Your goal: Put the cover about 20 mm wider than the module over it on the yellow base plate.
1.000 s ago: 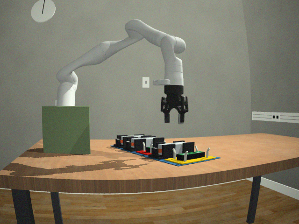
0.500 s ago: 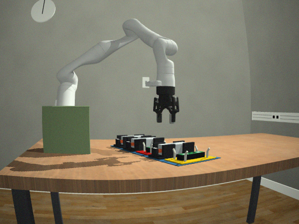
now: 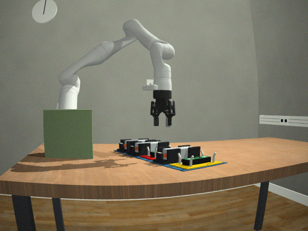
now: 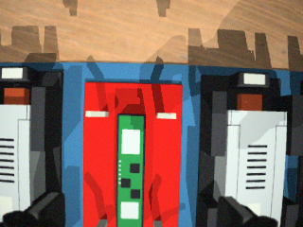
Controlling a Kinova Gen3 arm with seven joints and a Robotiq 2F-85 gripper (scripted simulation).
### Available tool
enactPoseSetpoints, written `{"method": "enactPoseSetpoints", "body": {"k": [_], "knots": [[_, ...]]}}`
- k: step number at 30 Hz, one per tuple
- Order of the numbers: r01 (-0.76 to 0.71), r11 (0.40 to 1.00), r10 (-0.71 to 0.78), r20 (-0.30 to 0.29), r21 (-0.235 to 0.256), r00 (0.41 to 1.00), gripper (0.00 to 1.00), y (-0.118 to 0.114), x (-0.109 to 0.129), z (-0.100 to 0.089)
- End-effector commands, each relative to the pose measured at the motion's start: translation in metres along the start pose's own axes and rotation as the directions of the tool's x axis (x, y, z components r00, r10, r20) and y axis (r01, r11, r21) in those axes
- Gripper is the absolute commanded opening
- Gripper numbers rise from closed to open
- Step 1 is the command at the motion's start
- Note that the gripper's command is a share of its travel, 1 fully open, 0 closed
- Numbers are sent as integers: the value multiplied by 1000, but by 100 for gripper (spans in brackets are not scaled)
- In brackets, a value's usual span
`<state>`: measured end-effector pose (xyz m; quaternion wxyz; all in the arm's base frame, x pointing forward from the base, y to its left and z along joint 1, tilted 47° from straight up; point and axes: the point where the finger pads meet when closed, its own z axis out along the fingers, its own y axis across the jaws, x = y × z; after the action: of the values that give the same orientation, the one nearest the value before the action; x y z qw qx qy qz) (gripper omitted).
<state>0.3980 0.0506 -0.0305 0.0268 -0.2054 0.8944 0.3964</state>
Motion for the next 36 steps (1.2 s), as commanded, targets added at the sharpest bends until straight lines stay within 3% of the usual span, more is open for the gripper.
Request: {"method": "enactPoseSetpoints", "body": {"k": [1,11,18,28,36], "knots": [[0,1000,0,2,2,1000,100,0,0,-1],[0,1000,0,2,2,1000,100,60,0,1],[0,1000,0,2,2,1000,100,60,0,1],[0,1000,0,2,2,1000,100,115,0,2],[0,1000,0,2,1,1000,100,114,0,2]]}}
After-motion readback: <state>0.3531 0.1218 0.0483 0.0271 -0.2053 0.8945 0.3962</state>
